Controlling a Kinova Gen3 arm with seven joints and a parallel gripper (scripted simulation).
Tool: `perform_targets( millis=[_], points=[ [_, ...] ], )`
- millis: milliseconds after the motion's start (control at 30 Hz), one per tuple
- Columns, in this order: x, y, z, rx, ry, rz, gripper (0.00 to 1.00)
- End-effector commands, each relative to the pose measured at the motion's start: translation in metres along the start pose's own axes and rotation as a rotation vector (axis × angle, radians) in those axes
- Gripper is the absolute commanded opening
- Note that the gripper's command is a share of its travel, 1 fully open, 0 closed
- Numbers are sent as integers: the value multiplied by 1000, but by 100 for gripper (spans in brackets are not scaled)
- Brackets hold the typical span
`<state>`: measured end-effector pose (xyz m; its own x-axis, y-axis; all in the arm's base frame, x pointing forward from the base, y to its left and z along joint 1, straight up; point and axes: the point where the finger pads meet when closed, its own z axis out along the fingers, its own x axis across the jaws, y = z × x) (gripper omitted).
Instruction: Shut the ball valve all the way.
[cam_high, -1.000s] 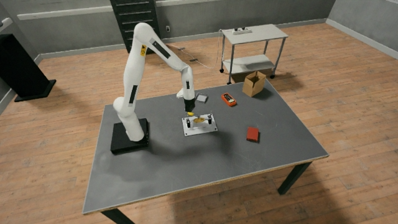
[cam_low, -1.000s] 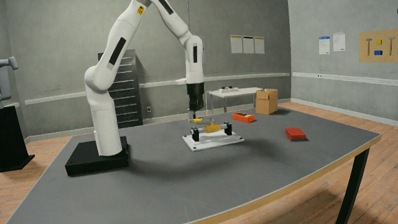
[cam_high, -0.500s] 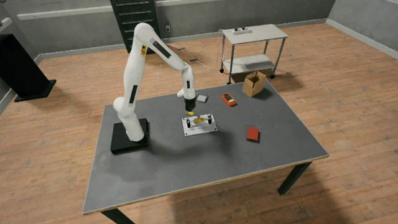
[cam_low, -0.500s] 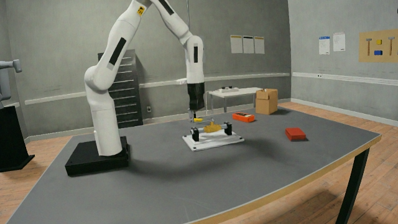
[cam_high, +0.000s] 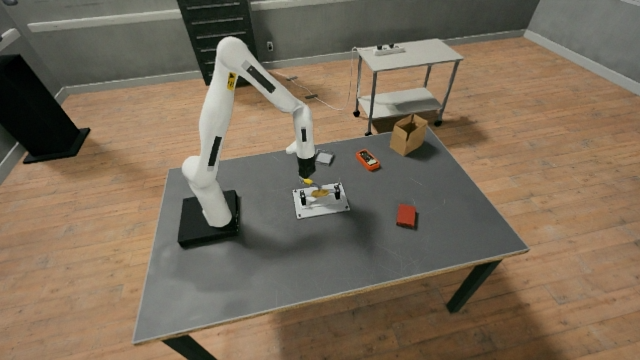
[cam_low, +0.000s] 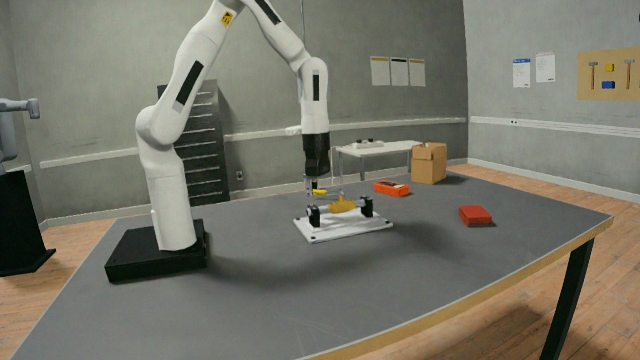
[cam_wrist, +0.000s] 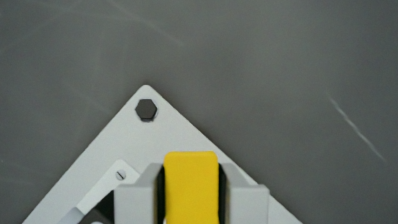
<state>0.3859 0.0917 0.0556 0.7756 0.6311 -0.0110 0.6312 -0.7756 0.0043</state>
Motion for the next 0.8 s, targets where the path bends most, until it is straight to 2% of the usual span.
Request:
perform_targets(
  millis=[0,767],
  points=[
    [9,-4,0,8,11,30,0],
    [22,-3,0,8,11,170,0]
  ],
)
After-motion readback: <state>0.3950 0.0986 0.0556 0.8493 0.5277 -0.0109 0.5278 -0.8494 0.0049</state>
